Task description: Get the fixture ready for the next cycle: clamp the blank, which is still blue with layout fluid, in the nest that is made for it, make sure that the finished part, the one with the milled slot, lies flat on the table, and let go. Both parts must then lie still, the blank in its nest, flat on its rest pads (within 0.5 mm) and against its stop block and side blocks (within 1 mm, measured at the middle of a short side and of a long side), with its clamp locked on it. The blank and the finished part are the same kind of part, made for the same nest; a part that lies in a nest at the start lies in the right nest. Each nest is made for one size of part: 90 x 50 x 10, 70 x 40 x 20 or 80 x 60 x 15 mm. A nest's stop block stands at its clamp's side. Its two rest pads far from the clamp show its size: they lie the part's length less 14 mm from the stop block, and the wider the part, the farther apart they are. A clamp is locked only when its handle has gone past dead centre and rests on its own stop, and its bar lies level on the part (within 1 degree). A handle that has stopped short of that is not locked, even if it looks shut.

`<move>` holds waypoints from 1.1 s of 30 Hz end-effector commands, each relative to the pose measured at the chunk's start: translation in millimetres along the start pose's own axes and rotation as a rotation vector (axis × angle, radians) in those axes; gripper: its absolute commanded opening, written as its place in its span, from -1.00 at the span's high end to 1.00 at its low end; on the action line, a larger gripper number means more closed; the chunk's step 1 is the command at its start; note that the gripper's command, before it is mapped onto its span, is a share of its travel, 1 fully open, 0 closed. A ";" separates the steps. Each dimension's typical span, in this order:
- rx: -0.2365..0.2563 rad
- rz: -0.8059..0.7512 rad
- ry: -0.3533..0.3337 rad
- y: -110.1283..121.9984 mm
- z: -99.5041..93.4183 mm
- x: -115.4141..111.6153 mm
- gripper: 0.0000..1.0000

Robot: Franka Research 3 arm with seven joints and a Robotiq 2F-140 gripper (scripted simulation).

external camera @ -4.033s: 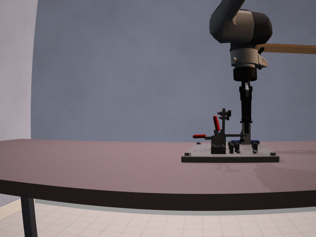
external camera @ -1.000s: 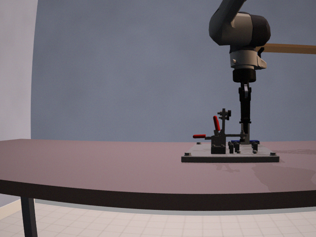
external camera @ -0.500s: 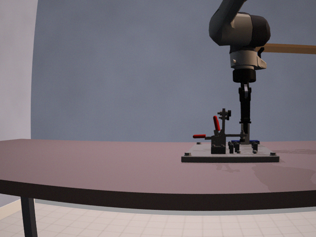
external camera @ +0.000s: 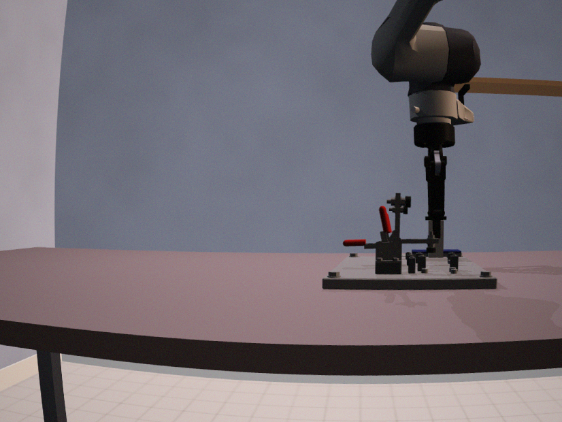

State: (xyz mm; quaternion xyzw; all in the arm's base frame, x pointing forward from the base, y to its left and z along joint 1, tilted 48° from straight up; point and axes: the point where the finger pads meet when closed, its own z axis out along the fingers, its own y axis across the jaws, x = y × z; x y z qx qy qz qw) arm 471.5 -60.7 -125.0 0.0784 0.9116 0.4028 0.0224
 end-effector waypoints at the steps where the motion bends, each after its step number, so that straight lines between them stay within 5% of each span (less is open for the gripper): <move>1: -0.001 -0.004 0.000 -1.2 -1.0 0.2 1.00; 21: -0.001 -0.004 0.000 -2.4 -1.0 0.2 1.00; 33: -0.001 -0.004 0.000 16.0 -1.0 0.3 1.00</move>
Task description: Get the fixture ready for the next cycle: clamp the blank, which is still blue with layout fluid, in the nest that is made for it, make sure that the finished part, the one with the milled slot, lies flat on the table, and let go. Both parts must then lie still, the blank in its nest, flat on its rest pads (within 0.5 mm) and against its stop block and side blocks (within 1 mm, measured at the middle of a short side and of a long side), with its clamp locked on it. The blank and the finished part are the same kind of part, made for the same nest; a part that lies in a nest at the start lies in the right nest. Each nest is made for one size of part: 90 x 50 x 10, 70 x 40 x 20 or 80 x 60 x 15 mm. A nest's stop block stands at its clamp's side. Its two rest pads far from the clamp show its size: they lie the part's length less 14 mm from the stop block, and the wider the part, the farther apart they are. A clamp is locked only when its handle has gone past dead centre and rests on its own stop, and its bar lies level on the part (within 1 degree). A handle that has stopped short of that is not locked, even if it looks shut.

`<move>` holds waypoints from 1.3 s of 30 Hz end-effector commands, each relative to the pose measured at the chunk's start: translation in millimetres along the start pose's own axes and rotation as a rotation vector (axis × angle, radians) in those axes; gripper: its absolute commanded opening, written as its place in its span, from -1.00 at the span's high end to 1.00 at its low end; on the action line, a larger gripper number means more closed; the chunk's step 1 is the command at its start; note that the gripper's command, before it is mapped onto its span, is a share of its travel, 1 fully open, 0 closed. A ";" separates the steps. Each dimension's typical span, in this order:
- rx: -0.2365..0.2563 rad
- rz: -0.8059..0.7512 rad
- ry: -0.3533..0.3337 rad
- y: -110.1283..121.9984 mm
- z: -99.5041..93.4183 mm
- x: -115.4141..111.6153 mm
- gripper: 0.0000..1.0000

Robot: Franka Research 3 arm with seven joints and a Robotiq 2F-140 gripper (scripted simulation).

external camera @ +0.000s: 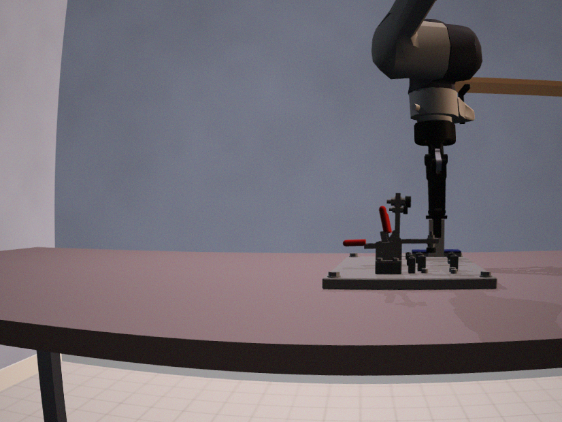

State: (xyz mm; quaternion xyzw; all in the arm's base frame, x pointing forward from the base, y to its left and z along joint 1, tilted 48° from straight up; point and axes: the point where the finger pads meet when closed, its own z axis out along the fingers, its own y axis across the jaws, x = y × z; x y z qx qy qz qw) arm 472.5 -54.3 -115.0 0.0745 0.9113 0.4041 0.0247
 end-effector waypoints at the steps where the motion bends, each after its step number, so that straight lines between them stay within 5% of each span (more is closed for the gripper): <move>1: 0.002 0.005 0.001 5.0 1.0 0.0 1.00; 18: 0.002 0.005 0.001 5.5 -38.2 -0.1 1.00; 39: 0.002 0.005 0.001 5.5 -39.0 -0.1 1.00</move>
